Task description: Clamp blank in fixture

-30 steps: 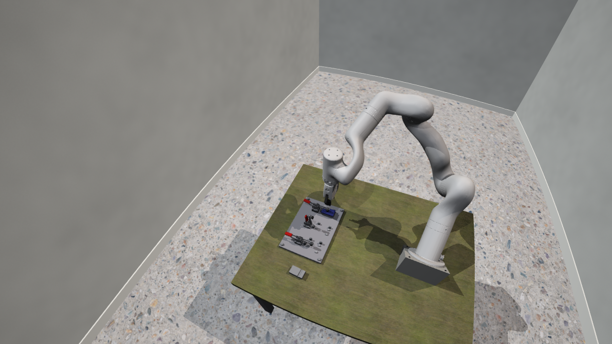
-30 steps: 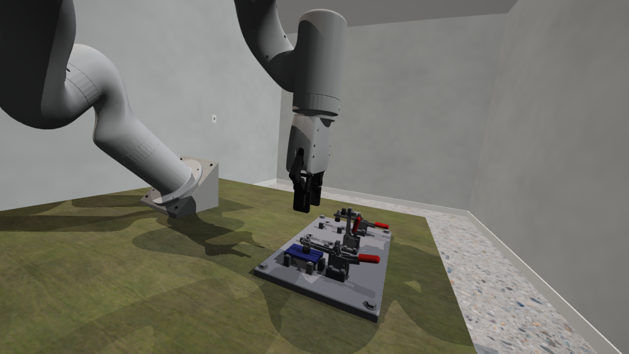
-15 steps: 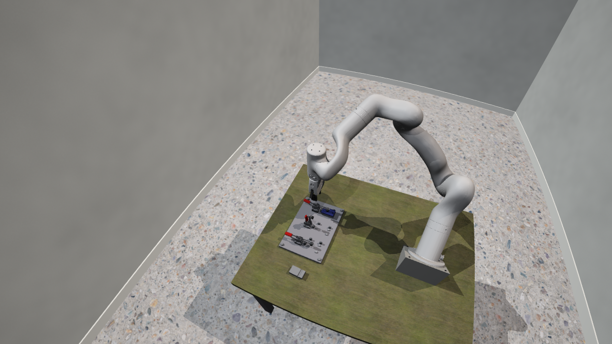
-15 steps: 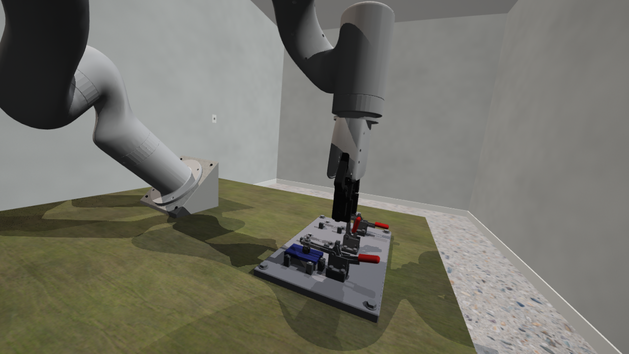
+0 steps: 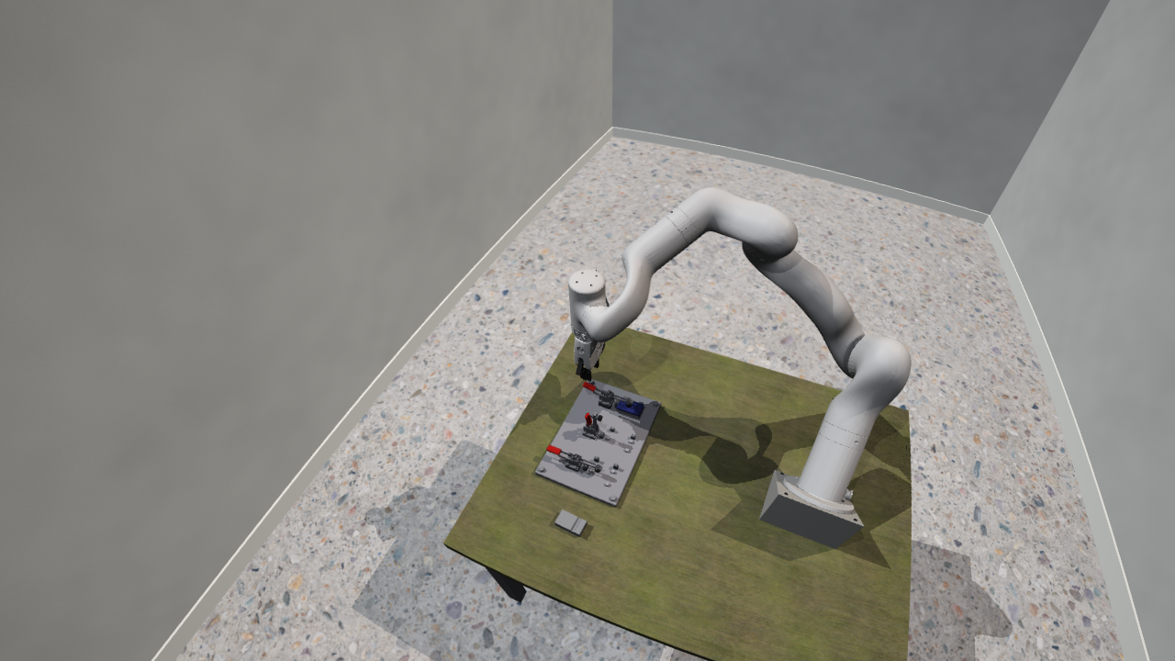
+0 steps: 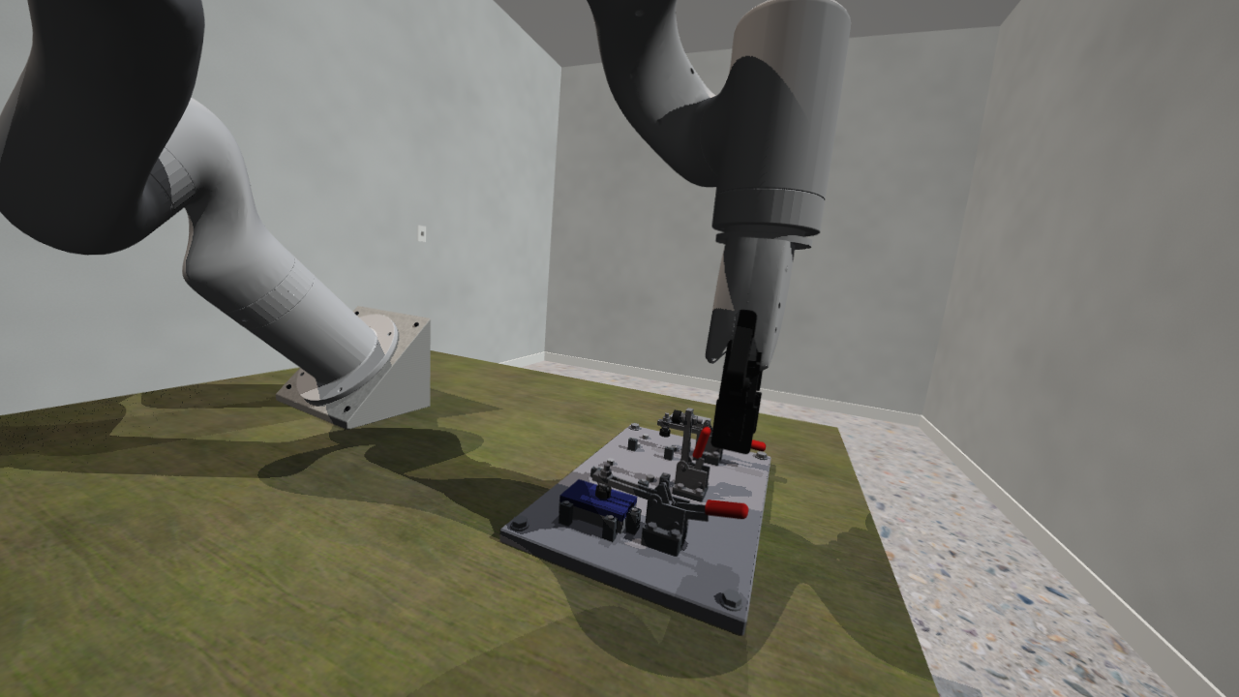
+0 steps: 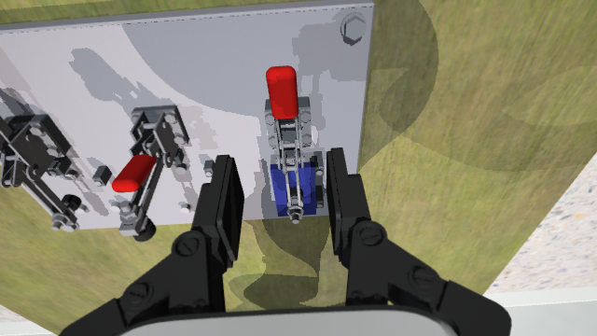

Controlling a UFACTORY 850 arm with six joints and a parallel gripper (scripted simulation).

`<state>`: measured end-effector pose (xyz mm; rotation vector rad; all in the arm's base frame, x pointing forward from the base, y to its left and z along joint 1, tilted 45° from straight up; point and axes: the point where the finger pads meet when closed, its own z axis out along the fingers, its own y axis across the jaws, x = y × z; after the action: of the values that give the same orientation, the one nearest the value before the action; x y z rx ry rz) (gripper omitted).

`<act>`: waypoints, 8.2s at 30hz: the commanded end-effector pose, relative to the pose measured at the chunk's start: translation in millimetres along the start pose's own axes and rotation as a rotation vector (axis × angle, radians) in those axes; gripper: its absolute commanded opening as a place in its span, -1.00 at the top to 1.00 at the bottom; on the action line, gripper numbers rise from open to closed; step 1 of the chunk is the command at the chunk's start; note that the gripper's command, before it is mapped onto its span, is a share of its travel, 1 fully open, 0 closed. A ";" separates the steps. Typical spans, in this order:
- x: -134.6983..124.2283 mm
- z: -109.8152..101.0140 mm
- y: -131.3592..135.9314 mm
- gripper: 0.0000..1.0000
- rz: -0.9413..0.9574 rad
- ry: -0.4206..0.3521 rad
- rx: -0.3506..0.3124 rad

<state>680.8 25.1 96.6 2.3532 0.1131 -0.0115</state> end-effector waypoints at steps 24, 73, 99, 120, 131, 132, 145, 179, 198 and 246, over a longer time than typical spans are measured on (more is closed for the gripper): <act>0.5 56.5 0.1 0.07 0.000 0.001 0.000; 1.5 83.6 0.2 1.00 0.000 0.001 0.000; 4.6 90.5 0.2 1.00 0.000 0.001 0.000; 5.1 91.7 0.2 0.07 0.000 0.001 0.000; 5.1 91.7 0.2 0.07 0.000 0.001 0.000; 5.1 91.7 0.2 0.07 0.000 0.001 0.000; 5.0 77.0 0.2 0.07 0.000 0.001 0.000; 5.0 41.7 0.2 1.00 0.000 0.001 0.000; 5.0 41.7 0.2 1.00 0.000 0.001 0.000; 5.2 38.7 0.1 1.00 0.000 0.001 0.000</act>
<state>686.4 -2.7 68.3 2.3532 0.1132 -0.0119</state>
